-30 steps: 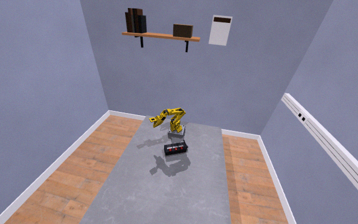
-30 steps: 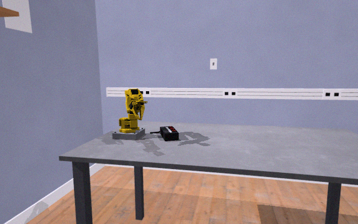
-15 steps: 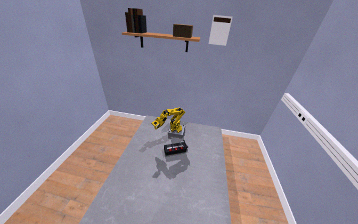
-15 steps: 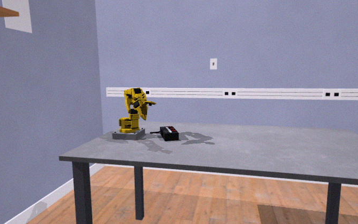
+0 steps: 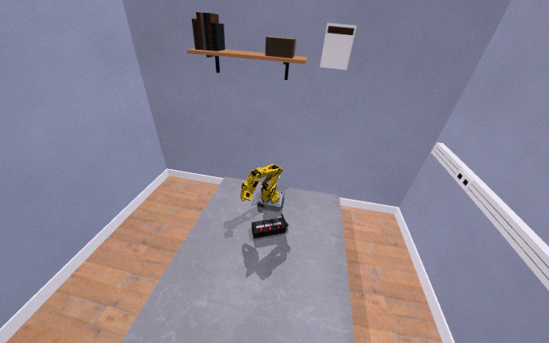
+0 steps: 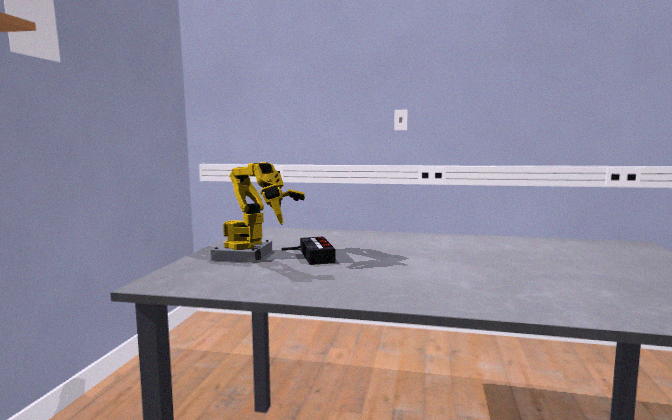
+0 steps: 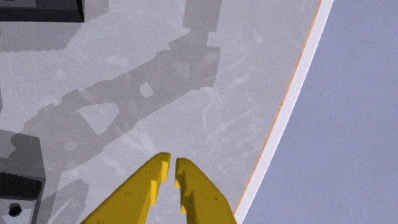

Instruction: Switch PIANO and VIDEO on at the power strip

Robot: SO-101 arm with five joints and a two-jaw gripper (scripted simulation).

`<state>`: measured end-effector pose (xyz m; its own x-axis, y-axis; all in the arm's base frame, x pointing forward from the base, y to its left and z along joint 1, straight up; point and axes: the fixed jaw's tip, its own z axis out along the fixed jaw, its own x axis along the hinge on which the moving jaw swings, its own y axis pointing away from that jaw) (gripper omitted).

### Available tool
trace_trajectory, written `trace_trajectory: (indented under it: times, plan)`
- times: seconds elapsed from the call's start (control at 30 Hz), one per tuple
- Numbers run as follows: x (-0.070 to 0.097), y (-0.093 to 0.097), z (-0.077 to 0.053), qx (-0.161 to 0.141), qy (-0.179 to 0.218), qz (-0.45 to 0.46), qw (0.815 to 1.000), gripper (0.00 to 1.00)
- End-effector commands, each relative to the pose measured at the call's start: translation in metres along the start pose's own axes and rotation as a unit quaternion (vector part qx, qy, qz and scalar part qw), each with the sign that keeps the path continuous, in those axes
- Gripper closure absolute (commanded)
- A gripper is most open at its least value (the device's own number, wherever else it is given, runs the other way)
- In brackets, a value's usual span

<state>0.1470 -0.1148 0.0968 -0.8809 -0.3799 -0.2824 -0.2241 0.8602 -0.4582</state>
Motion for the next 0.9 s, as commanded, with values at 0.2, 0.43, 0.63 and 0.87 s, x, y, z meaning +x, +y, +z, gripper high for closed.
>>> trace_trajectory:
  times: [0.2,0.43,0.63,0.87]
  plan:
    - [-0.015,0.016,-0.005,-0.046,-0.017,-0.224,0.973,1.00]
    - [-0.025,0.031,-0.010,-0.075,-0.044,-0.419,0.904,1.00]
    - [-0.034,0.044,-0.015,-0.094,-0.072,-0.572,0.812,1.00]
    - [-0.040,0.054,-0.019,-0.104,-0.096,-0.682,0.718,1.00]
